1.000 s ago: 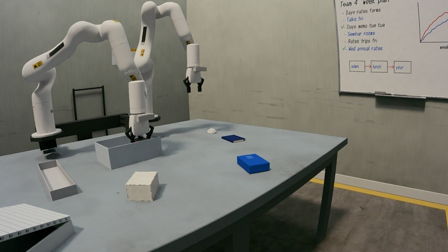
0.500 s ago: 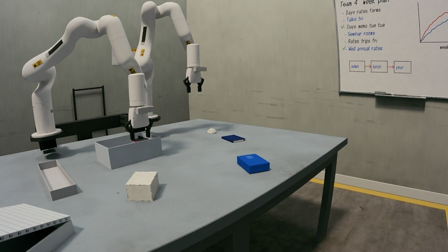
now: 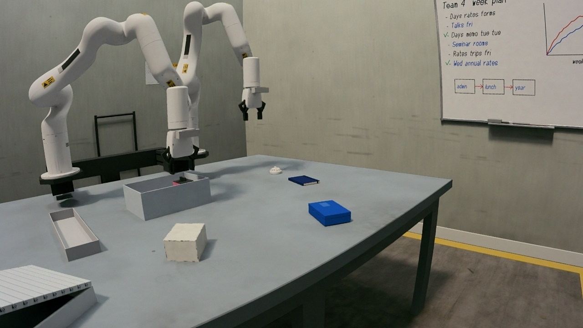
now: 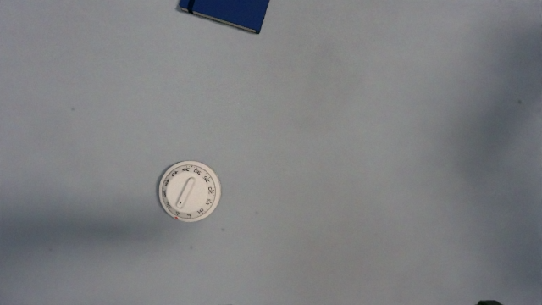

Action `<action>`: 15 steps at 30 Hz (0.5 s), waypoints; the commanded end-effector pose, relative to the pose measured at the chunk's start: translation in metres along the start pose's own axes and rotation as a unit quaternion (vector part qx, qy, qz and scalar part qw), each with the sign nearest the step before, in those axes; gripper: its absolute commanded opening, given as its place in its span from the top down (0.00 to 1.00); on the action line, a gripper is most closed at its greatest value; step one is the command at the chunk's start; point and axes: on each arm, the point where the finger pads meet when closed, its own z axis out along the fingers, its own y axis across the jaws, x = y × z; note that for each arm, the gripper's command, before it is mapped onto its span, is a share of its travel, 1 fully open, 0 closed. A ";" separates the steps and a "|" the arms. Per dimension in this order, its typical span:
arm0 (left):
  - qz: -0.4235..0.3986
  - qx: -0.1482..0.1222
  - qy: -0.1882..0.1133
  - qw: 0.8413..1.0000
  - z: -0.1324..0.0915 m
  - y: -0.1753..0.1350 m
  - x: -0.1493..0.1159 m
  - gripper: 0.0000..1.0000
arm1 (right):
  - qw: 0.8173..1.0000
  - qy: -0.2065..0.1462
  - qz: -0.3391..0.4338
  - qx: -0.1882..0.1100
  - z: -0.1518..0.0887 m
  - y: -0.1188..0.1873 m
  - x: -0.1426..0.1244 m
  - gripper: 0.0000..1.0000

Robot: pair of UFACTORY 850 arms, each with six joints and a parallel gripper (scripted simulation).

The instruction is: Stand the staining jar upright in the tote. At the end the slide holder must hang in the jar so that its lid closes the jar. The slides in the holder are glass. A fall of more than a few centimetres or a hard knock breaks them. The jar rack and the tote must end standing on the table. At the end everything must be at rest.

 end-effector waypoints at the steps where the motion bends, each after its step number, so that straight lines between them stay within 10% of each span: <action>1: 0.000 0.001 0.000 1.000 0.000 -0.001 0.000 0.00 | 1.000 0.001 0.000 0.001 -0.011 -0.001 0.001 0.00; 15: 0.000 0.001 0.000 1.000 0.000 -0.001 0.000 0.00 | 1.000 0.001 0.000 0.001 -0.048 -0.001 0.001 0.00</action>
